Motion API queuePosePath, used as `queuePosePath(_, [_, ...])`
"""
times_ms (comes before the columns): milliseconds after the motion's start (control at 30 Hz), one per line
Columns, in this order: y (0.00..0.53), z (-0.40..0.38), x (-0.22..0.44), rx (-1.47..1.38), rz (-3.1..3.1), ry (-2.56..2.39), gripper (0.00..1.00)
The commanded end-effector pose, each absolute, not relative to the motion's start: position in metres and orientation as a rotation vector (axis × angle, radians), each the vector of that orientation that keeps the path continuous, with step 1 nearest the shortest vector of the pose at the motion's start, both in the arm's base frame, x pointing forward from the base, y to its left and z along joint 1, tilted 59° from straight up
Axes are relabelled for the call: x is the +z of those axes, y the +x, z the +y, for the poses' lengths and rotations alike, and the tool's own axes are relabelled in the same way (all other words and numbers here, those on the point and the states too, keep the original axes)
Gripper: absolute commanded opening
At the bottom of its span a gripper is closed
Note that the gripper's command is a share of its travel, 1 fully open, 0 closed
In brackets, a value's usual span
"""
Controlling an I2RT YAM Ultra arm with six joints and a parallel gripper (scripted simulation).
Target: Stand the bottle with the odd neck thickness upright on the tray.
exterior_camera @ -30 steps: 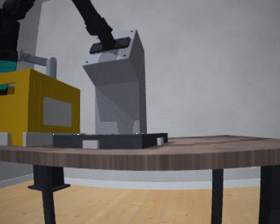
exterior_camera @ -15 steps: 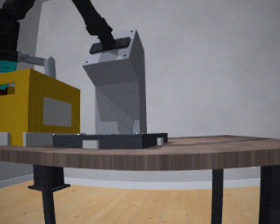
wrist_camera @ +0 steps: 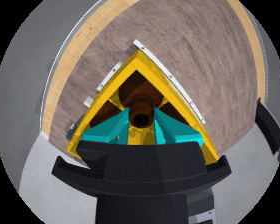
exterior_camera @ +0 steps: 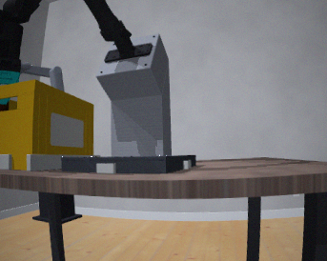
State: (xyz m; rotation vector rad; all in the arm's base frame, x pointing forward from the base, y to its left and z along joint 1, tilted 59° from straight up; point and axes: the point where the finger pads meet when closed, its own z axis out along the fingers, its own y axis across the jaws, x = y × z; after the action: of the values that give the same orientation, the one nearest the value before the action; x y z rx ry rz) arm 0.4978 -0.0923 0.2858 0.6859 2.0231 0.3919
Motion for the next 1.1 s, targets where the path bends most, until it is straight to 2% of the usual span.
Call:
queuePosePath(0, [0.5012,-0.0937,0.3028,0.391,1.983,0.673,0.0])
queuePosePath(33, [0.5012,-0.0937,0.3028,0.391,1.983,0.673,0.61])
queuePosePath(1067, [0.5003,-0.0938,0.3041,0.389,1.981,0.673,0.61])
